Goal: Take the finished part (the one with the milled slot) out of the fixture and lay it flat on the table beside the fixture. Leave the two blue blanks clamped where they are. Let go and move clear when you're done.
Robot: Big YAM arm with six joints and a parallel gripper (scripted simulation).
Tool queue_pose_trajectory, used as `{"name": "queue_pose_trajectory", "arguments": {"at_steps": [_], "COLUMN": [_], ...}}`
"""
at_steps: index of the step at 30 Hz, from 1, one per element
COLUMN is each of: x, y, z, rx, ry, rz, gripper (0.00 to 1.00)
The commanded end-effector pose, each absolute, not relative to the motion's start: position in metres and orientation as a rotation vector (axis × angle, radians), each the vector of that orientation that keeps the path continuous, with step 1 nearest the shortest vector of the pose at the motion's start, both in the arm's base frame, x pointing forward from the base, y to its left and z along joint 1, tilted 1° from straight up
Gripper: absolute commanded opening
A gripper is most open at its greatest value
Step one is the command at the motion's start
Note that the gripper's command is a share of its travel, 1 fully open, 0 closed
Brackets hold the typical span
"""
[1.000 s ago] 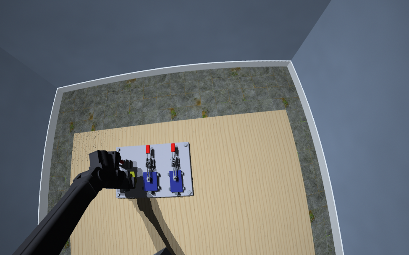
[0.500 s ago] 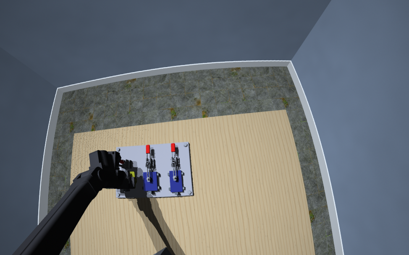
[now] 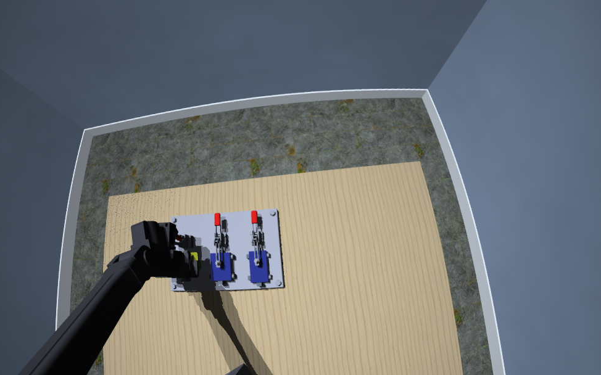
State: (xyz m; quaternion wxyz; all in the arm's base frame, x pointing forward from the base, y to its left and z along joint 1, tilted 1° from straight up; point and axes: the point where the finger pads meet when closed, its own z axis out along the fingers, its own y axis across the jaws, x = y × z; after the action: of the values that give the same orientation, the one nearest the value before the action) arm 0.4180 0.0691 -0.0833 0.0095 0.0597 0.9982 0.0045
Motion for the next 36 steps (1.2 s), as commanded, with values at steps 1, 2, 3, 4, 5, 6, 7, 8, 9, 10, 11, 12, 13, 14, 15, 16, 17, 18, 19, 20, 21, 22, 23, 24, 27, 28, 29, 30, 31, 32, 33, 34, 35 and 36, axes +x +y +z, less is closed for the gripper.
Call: {"name": "queue_pose_trajectory", "arguments": {"at_steps": [1,2,3,4,5,6,7,8,9,10,11,12,13,14,15,16,17,18,19,20,21,22,23,24,27,28,29,30,31,32,33,34,35,36], "x": [0.4130,0.4130,0.4130,0.4130,0.4129,0.4129,0.4127,0.4124,0.4124,0.4125,0.4125,0.4125,0.4125,0.4126,0.4126,0.4127,0.4127,0.4127,0.4127,0.4126,0.4126,0.4126,0.4126,0.4126,0.4122,0.4119,0.4119,0.4119,0.4106,0.4106,0.4105,0.4105,0.4105,0.4105], "y": [0.0702,0.0702,0.0702,0.0701,0.0701,0.0701,0.0700,0.0699,0.0699,0.0699,0.0699,0.0699,0.0699,0.0699,0.0699,0.0699,0.0699,0.0699,0.0699,0.0699,0.0699,0.0699,0.0699,0.0699,0.0696,0.0695,0.0695,0.0695,0.0692,0.0692,0.0691,0.0690,0.0689,0.0688], "z": [-0.0924,-0.0924,-0.0924,-0.0925,-0.0925,-0.0925,-0.0925,-0.0926,-0.0926,-0.0926,-0.0926,-0.0926,-0.0926,-0.0926,-0.0926,-0.0927,-0.0927,-0.0927,-0.0927,-0.0927,-0.0927,-0.0927,-0.0927,-0.0927,-0.0929,-0.0929,-0.0929,-0.0929,-0.0929,-0.0929,-0.0929,-0.0929,-0.0929,-0.0929], "rx": [0.191,0.191,0.191,0.191,0.191,0.191,0.191,0.191,0.191,0.191,0.191,0.191,0.191,0.191,0.191,0.191,0.191,0.191,0.191,0.191,0.191,0.191,0.191,0.191,0.191,0.191,0.191,0.191,0.192,0.192,0.192,0.192,0.192,0.192], "ry": [3.127,3.126,3.126,3.126,3.126,3.126,3.127,3.128,3.128,3.127,3.127,3.127,3.127,3.127,3.127,3.126,3.126,3.126,3.126,3.126,3.126,3.126,3.126,3.126,3.127,3.127,3.127,3.127,3.133,3.133,3.133,3.133,3.133,3.133], "rz": [0.006,0.006,0.006,0.006,0.006,0.006,0.006,0.005,0.005,0.006,0.006,0.006,0.006,0.006,0.006,0.006,0.006,0.006,0.006,0.006,0.006,0.006,0.006,0.006,0.006,0.006,0.006,0.006,0.004,0.004,0.004,0.004,0.004,0.004], "gripper": [0.92,0.92,0.92,0.92,0.92,0.92,0.92,0.92,0.92,0.92,0.92,0.92,0.92,0.92,0.92,0.92,0.92,0.92,0.92,0.92,0.92,0.92,0.92,0.92,0.92,0.92,0.92,0.92,0.92,0.92,0.92,0.92,0.92,0.92]}}
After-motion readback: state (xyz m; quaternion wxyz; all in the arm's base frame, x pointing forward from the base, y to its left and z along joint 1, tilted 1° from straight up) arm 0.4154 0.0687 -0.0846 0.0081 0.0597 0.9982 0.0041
